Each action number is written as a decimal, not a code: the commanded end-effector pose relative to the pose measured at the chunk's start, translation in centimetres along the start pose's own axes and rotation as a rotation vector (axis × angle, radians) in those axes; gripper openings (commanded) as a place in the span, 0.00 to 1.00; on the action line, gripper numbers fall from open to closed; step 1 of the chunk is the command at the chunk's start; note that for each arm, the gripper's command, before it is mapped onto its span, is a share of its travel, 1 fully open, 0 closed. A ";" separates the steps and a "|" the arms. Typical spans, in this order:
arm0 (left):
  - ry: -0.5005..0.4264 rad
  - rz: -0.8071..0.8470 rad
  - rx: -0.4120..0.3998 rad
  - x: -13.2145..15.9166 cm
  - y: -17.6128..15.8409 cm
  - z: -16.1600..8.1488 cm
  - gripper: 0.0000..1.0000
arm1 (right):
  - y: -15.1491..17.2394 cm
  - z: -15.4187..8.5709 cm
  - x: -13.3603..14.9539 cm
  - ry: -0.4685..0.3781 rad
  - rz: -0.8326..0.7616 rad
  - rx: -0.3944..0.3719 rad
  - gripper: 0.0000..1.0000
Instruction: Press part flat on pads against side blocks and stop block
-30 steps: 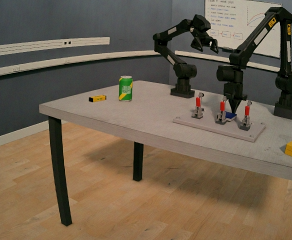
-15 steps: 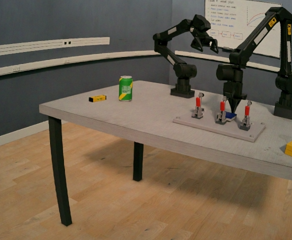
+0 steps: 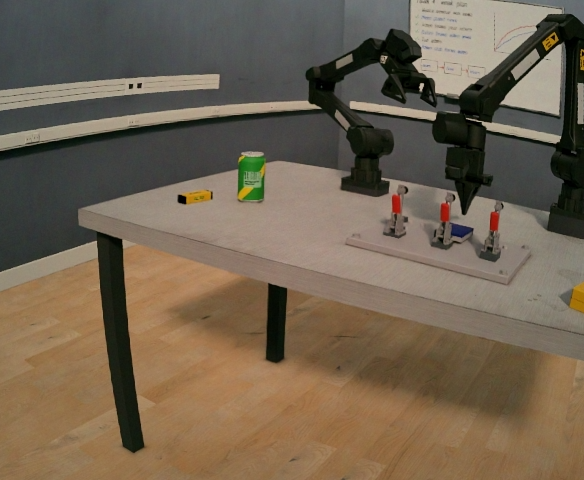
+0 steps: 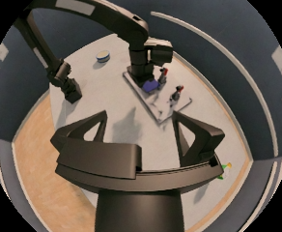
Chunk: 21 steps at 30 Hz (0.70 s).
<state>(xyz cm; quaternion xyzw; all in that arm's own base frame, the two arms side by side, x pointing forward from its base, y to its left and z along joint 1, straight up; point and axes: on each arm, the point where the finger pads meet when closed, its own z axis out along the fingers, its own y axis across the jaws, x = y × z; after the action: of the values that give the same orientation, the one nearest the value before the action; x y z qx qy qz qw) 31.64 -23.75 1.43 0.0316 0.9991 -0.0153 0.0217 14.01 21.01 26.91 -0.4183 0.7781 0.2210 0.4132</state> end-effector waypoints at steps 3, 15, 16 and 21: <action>0.037 -0.019 -0.027 1.3 0.9 1.6 0.00 | 0.0 -1.7 -2.9 -0.058 0.003 0.001 1.00; 0.032 0.025 -0.033 -3.6 3.0 0.4 0.00 | 0.0 -1.7 -2.9 -0.058 0.003 0.001 1.00; 0.036 0.017 -0.031 -4.5 3.6 0.2 0.00 | 0.0 -1.7 -2.9 -0.058 0.003 0.001 1.00; 0.043 -0.026 -0.026 -6.5 4.9 -0.1 0.00 | 0.0 -1.7 -2.9 -0.058 0.003 0.001 1.00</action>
<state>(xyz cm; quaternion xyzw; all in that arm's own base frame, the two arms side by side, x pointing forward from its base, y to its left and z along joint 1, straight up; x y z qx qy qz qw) 36.01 -18.56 0.14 0.0078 0.9999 0.0081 -0.0113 14.01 21.01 26.91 -0.4183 0.7781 0.2210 0.4132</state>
